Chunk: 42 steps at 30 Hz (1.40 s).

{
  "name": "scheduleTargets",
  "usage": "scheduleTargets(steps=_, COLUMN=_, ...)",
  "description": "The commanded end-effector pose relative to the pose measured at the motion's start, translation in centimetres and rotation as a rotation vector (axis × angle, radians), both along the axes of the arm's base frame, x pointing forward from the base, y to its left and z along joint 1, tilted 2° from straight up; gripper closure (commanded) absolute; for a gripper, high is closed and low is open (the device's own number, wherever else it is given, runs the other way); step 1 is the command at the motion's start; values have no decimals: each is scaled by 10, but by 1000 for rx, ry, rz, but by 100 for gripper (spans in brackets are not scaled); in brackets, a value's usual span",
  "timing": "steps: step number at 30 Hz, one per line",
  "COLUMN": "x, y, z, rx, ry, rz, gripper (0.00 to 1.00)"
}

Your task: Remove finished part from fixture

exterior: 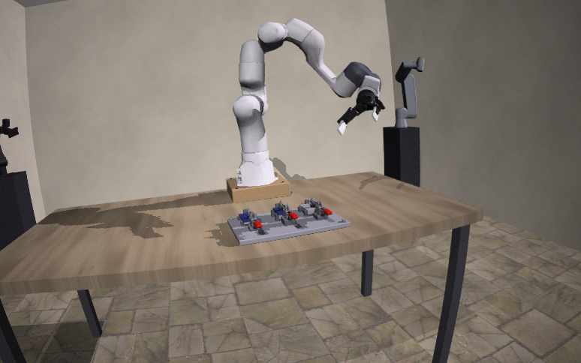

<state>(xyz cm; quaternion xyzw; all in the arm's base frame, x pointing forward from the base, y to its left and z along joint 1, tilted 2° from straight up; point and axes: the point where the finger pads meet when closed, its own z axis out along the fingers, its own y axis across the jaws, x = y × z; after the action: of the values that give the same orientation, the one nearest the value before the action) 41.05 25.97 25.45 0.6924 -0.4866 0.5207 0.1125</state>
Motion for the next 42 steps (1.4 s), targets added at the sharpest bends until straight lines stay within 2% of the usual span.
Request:
scheduleTargets(steps=1, x=0, y=0, z=0, rx=-18, ry=28, rz=14, gripper=0)
scheduleTargets(steps=13, x=0, y=0, z=0, rx=-18, ry=28, rz=14, gripper=0)
scheduleTargets(steps=14, x=7, y=-21, z=-1, rx=-42, ry=123, rz=19, gripper=0)
scheduleTargets(steps=40, x=7, y=-21, z=-1, rx=-42, ry=123, rz=19, gripper=0)
scheduleTargets(steps=41, x=12, y=-42, z=-3, rx=-59, ry=226, rz=30, gripper=0)
scheduleTargets(steps=42, x=12, y=-42, z=-3, rx=-59, ry=226, rz=30, gripper=0)
